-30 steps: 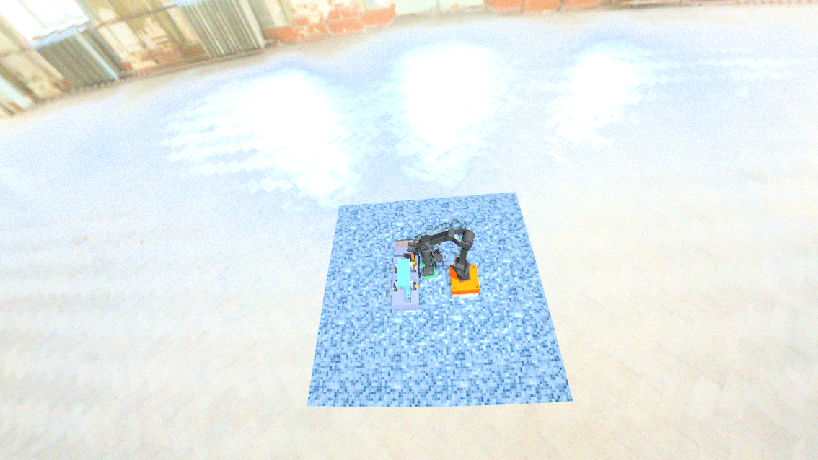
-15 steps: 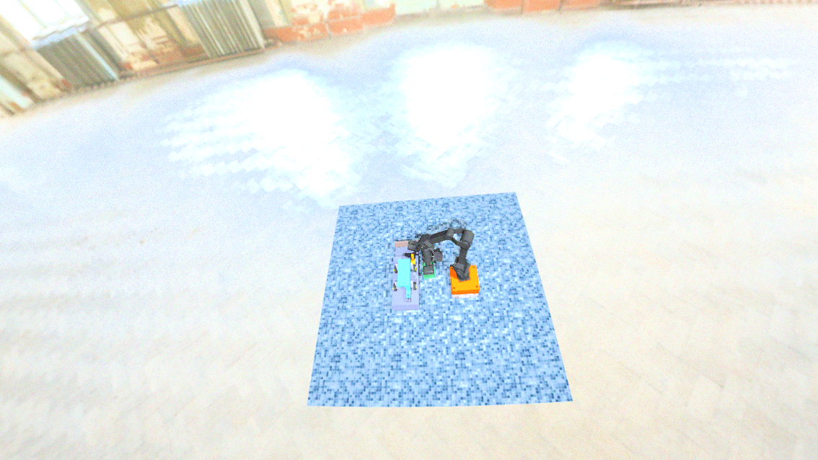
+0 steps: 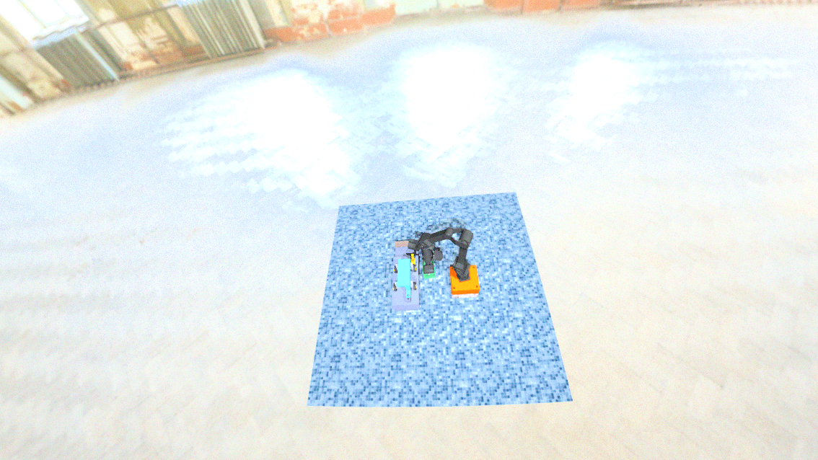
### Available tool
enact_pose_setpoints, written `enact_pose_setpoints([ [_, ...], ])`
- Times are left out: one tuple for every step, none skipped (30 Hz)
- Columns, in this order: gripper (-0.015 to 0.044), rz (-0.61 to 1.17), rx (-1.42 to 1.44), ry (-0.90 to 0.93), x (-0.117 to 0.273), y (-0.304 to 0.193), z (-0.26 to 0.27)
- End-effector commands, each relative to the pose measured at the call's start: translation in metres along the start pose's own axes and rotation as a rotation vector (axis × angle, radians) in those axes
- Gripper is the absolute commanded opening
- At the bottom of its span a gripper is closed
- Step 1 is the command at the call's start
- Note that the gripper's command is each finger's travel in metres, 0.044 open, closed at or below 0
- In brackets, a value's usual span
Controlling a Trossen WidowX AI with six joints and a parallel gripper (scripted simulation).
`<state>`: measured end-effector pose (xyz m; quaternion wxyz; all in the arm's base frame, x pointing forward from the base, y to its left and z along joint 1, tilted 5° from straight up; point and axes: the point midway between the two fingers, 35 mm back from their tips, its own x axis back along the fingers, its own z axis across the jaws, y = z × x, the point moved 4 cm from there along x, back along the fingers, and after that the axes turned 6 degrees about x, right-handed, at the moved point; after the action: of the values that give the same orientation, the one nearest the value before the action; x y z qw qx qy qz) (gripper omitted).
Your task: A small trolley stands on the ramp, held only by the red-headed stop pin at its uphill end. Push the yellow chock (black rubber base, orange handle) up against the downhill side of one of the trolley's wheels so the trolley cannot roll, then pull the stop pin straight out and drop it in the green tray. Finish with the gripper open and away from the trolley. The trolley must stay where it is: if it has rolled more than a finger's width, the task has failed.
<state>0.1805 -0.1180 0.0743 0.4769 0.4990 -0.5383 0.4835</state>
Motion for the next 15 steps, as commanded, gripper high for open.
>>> enact_pose_setpoints([
  [0.0190,0.001,0.003,-0.001,-0.0011,-0.0004,0.0028],
  [0.0190,0.001,0.003,-0.001,-0.0013,-0.0003,0.0034],
  [0.0190,0.001,0.003,-0.001,-0.0016,-0.0002,0.0039],
  [0.0190,0.001,0.003,-0.001,-0.0018,-0.0001,0.0044],
  [0.0190,0.001,0.003,-0.001,-0.0020,0.0000,0.0050],
  [0.0190,0.001,0.003,-0.001,-0.0023,0.0001,0.0055],
  [0.0190,0.001,0.003,-0.001,-0.0025,0.0002,0.0060],
  [0.0190,0.001,0.003,-0.001,-0.0027,0.0002,0.0065],
  [0.0190,0.001,0.003,0.000,-0.0030,0.0003,0.0070],
  [0.0190,0.001,0.003,0.000,-0.0032,0.0004,0.0075],
  [0.0190,0.001,0.003,0.000,-0.0035,0.0004,0.0080],
  [0.0190,0.001,0.003,0.000,-0.0037,0.0005,0.0085],
  [0.0190,0.001,0.003,0.000,-0.0040,0.0006,0.0090],
  [0.0190,0.001,0.003,0.000,-0.0042,0.0007,0.0095],
  [0.0190,0.001,0.003,0.000,-0.0045,0.0007,0.0100],
])
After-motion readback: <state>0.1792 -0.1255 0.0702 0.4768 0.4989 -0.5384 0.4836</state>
